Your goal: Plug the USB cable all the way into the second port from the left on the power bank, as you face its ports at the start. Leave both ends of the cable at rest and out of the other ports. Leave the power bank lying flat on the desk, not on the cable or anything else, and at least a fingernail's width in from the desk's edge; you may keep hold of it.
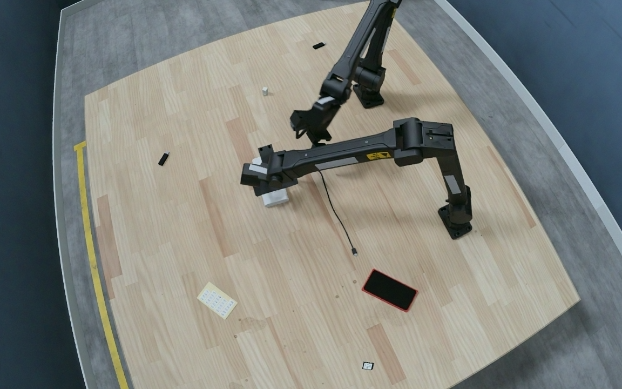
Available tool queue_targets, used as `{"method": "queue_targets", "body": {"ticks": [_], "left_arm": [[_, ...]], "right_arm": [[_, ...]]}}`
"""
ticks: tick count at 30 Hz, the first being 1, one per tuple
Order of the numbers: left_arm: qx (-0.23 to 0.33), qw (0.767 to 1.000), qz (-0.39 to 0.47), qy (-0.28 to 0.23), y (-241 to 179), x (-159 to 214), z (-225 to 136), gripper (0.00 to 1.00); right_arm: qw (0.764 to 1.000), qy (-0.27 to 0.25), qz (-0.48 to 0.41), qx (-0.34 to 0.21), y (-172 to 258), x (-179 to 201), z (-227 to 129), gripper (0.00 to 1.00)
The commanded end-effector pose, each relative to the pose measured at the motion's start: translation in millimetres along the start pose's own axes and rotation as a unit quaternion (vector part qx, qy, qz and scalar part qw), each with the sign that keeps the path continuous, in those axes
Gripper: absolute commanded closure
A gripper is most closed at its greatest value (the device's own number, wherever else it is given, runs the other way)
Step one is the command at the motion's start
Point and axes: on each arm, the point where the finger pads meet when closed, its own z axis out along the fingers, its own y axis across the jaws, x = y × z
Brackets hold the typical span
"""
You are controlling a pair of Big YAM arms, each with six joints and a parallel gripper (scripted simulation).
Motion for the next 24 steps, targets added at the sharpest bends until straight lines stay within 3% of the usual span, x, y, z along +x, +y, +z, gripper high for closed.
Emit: {"method": "queue_targets", "body": {"ticks": [1,11,14,16,24], "left_arm": [[-0.021,1.000,0.019,-0.008,22.7,-15.8,-18.0,0.02],[-0.019,1.000,0.017,-0.007,22.3,-14.6,-15.6,0.02],[-0.019,1.000,0.017,-0.007,22.3,-14.6,-15.6,0.02],[-0.019,1.000,0.017,-0.007,22.3,-14.6,-15.6,0.02],[-0.019,1.000,0.017,-0.007,22.3,-14.6,-15.6,0.02]], "right_arm": [[0.996,-0.024,-0.062,-0.053,-8.8,-25.0,-4.5,0.00],[0.964,-0.091,-0.122,-0.217,-39.4,-55.2,-15.8,0.00],[0.946,-0.136,-0.156,-0.250,-53.4,-65.7,-26.9,0.00],[0.946,-0.136,-0.156,-0.250,-53.4,-65.7,-26.9,0.00],[0.868,-0.288,-0.274,-0.297,-99.4,-84.1,-69.4,0.00]]}}
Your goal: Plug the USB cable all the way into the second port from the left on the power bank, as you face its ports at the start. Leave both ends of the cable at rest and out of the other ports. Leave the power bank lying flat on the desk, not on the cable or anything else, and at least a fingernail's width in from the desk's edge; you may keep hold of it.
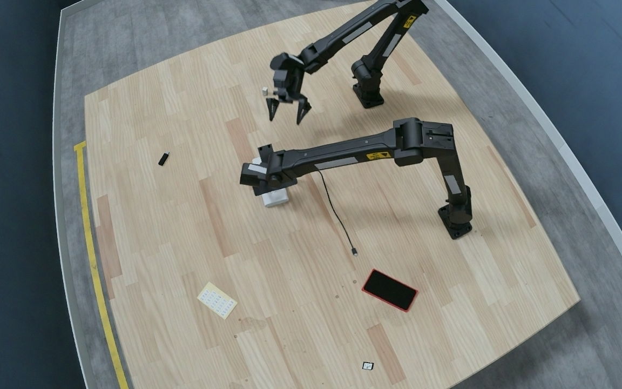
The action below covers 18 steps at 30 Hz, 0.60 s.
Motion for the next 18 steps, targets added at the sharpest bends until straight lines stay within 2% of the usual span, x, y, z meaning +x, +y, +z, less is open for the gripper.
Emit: {"method": "queue_targets", "body": {"ticks": [1,5,14,18], "left_arm": [[-0.019,1.000,0.013,-0.007,21.1,-12.9,-13.4,0.02],[-0.019,1.000,0.013,-0.007,21.1,-12.9,-13.4,0.02],[-0.022,1.000,0.015,-0.008,24.6,-10.6,-13.4,0.02],[-0.024,1.000,0.016,-0.009,28.2,-13.2,-3.0,0.02]], "right_arm": [[0.991,-0.054,-0.119,0.001,-16.4,-23.6,-27.7,0.00],[0.986,-0.083,-0.143,-0.012,-16.6,-28.4,-43.0,0.00],[0.987,-0.088,-0.133,-0.022,-13.1,-32.1,-43.3,0.00],[0.987,-0.088,-0.133,-0.022,-13.1,-32.1,-43.3,0.00]]}}
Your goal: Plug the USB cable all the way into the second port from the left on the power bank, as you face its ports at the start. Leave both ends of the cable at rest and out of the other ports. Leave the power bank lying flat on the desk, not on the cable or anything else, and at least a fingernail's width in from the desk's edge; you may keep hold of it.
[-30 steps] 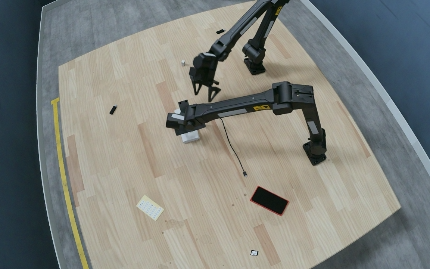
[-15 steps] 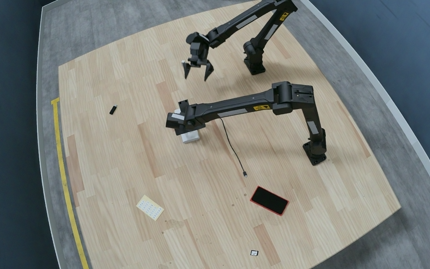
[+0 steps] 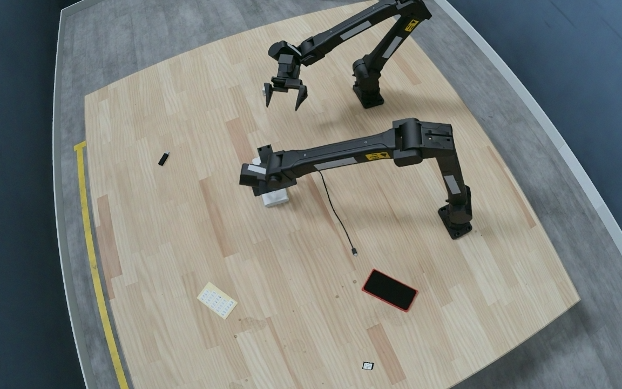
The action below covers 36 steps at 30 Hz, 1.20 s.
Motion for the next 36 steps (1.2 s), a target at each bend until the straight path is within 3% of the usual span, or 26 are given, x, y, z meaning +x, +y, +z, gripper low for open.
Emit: {"method": "queue_targets", "body": {"ticks": [1,26,33,36], "left_arm": [[-0.024,1.000,0.016,-0.010,26.3,-14.7,-2.6,0.02],[-0.012,1.000,0.008,-0.006,16.8,-10.8,36.1,0.02],[-0.019,1.000,0.011,-0.009,16.6,-14.4,25.2,0.22],[-0.019,1.000,0.011,-0.009,16.0,-13.6,25.3,0.56]], "right_arm": [[1.000,-0.008,-0.026,0.002,-4.4,-16.5,-1.0,0.00],[1.000,-0.008,-0.026,0.002,-4.4,-16.5,-1.0,0.00],[1.000,-0.008,-0.026,0.002,-4.4,-16.5,-1.0,0.00],[1.000,-0.008,-0.026,0.002,-4.4,-16.5,-1.0,0.00]]}}
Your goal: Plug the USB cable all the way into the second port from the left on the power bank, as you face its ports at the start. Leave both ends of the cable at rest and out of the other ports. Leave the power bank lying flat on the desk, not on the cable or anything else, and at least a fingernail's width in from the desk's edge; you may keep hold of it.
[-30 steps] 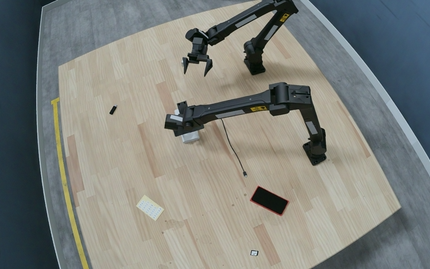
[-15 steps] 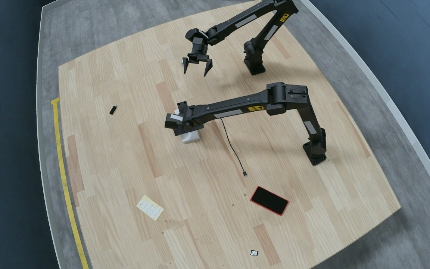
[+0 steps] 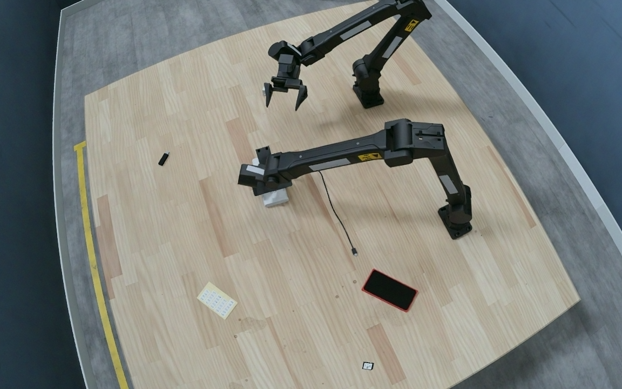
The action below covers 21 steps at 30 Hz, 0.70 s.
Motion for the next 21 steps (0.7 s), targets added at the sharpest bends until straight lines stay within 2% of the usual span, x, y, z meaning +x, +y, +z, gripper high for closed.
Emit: {"method": "queue_targets", "body": {"ticks": [1,3,4,6,8,9,15,21], "left_arm": [[-0.016,1.000,0.007,-0.009,9.6,-13.7,-7.4,0.45],[-0.017,1.000,0.004,-0.010,4.6,-14.8,-13.2,0.22],[-0.017,1.000,0.003,-0.010,0.8,-14.8,-16.2,0.21],[-0.017,1.000,0.003,-0.010,0.8,-14.8,-16.2,0.21],[-0.017,1.000,-0.001,-0.009,-8.9,-15.7,-22.3,0.21],[-0.018,1.000,-0.003,-0.009,-15.0,-15.7,-27.5,0.21],[-0.025,1.000,-0.016,-0.011,-64.7,-11.7,-62.2,0.21],[-0.032,0.999,-0.028,-0.011,-114.8,0.4,-89.6,0.21]], "right_arm": [[1.000,-0.008,-0.023,0.002,-4.4,-16.5,-0.9,0.00],[1.000,-0.004,0.005,-0.006,-3.8,-17.7,3.9,0.23],[1.000,-0.001,0.020,-0.007,-6.0,-18.2,5.7,0.34],[1.000,-0.001,0.020,-0.007,-6.0,-18.2,5.7,0.34],[0.997,0.012,0.072,-0.011,-5.6,-14.1,10.7,0.57],[0.994,0.023,0.104,-0.011,-4.3,-10.4,14.2,0.61],[0.957,0.102,0.273,-0.001,5.3,14.4,35.6,0.61],[0.896,0.175,0.407,0.028,16.4,34.7,53.9,0.61]]}}
